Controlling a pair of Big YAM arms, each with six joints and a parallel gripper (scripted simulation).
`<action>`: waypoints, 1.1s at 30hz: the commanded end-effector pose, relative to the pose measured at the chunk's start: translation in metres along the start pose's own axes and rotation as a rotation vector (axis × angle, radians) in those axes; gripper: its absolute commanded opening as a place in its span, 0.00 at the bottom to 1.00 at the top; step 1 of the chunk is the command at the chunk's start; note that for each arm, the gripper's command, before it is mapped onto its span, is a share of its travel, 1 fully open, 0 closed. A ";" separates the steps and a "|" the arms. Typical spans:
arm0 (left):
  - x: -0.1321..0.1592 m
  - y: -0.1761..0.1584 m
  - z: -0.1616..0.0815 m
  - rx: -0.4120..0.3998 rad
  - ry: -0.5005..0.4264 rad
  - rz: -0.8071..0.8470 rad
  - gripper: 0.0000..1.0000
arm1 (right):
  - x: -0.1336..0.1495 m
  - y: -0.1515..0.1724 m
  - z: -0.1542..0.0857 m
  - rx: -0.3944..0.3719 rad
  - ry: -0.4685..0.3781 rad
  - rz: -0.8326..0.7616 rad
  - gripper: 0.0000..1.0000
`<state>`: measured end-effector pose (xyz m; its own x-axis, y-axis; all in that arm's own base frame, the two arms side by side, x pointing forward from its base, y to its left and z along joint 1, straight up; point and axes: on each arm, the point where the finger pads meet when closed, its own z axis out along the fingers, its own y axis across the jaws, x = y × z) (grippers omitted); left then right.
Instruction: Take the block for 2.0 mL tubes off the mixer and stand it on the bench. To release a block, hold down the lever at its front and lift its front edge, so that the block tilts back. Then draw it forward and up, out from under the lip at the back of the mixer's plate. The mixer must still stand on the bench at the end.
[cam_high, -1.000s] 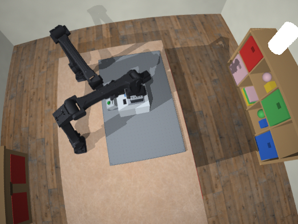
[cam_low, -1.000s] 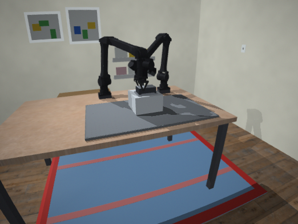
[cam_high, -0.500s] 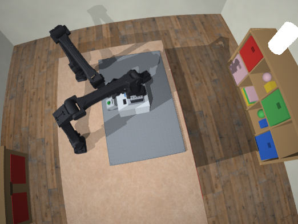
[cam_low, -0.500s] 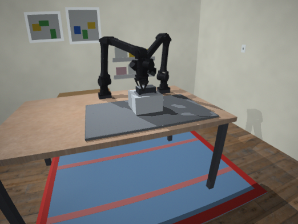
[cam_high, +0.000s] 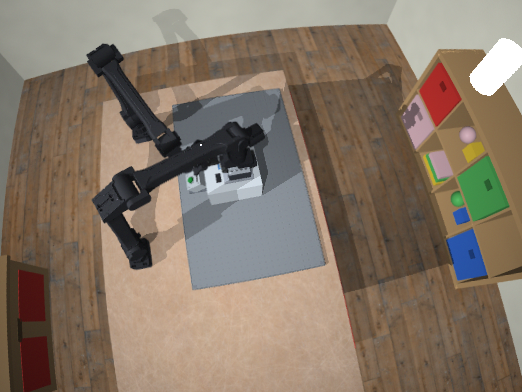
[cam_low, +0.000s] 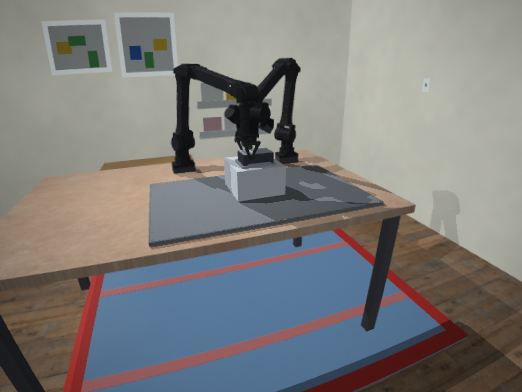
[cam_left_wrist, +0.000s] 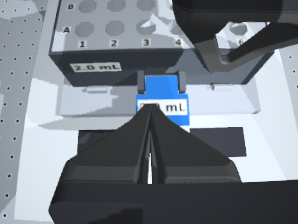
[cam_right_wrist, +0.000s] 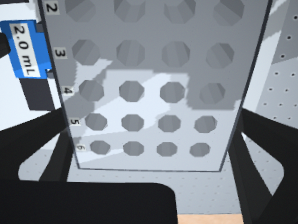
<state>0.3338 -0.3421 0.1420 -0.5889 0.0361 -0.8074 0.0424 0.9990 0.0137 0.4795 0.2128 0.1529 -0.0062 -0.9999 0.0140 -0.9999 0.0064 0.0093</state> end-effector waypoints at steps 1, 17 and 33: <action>-0.007 -0.018 -0.002 0.021 0.006 0.013 0.00 | -0.003 0.001 0.008 -0.027 0.007 -0.009 0.00; -0.002 -0.017 0.002 0.017 0.009 0.018 0.00 | -0.003 0.001 0.008 -0.027 0.007 -0.009 0.00; 0.001 -0.015 0.003 0.016 0.009 0.018 0.00 | -0.003 0.001 0.008 -0.027 0.007 -0.009 0.00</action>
<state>0.3337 -0.3422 0.1404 -0.5911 0.0401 -0.8056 0.0437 0.9989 0.0177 0.4795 0.2128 0.1529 -0.0062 -0.9999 0.0140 -0.9999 0.0064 0.0093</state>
